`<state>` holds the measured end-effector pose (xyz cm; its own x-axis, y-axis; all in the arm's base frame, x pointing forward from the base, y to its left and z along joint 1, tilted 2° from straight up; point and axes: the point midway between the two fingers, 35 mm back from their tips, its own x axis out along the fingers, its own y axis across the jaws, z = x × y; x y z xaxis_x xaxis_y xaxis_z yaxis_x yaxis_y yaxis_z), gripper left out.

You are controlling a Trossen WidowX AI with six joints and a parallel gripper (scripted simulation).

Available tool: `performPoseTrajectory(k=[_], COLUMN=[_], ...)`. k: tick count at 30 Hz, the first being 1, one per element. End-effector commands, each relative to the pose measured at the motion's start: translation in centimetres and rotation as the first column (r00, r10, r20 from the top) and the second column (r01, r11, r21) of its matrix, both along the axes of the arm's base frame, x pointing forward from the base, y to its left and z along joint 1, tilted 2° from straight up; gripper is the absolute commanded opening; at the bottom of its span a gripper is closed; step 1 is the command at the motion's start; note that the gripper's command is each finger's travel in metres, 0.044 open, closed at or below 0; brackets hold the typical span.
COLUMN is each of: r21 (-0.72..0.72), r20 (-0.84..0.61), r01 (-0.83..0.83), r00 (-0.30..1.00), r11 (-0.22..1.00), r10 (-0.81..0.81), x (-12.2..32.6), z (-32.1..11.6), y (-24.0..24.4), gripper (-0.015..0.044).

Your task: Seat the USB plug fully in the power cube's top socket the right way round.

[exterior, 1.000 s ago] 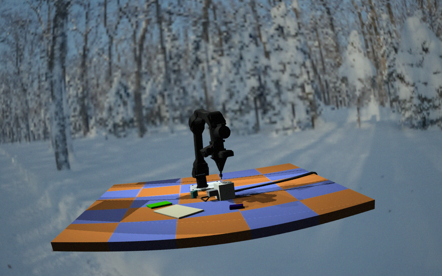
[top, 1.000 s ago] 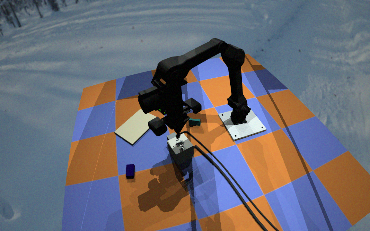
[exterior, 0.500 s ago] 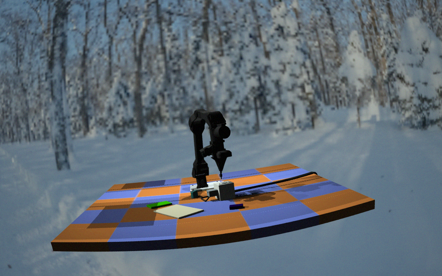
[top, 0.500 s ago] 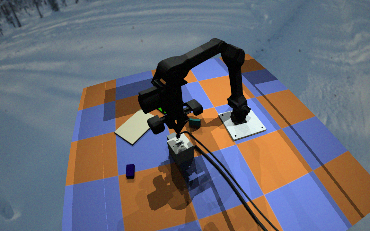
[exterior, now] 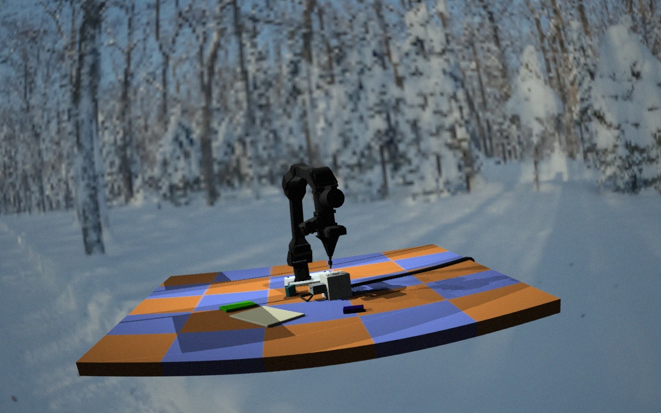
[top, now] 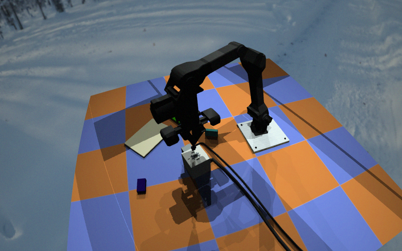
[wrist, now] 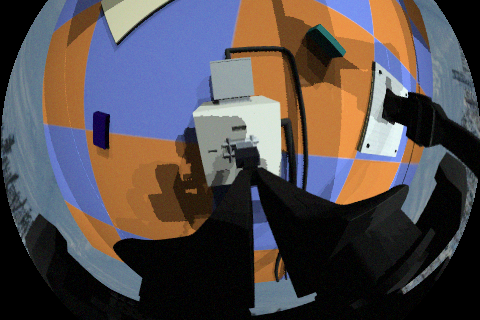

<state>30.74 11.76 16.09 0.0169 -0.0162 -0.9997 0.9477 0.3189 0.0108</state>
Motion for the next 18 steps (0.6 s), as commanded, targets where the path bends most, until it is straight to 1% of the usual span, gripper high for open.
performPoseTrajectory(k=[1,18], r21=[0.010,0.020], r20=[-0.002,-0.005], r01=[-0.001,-0.001], r00=[1.000,1.000], r11=[1.000,1.000], r10=[0.001,0.001], x=[0.00,-0.01], z=[-0.07,-0.27], y=[0.11,0.18], gripper=[0.0000,0.0000])
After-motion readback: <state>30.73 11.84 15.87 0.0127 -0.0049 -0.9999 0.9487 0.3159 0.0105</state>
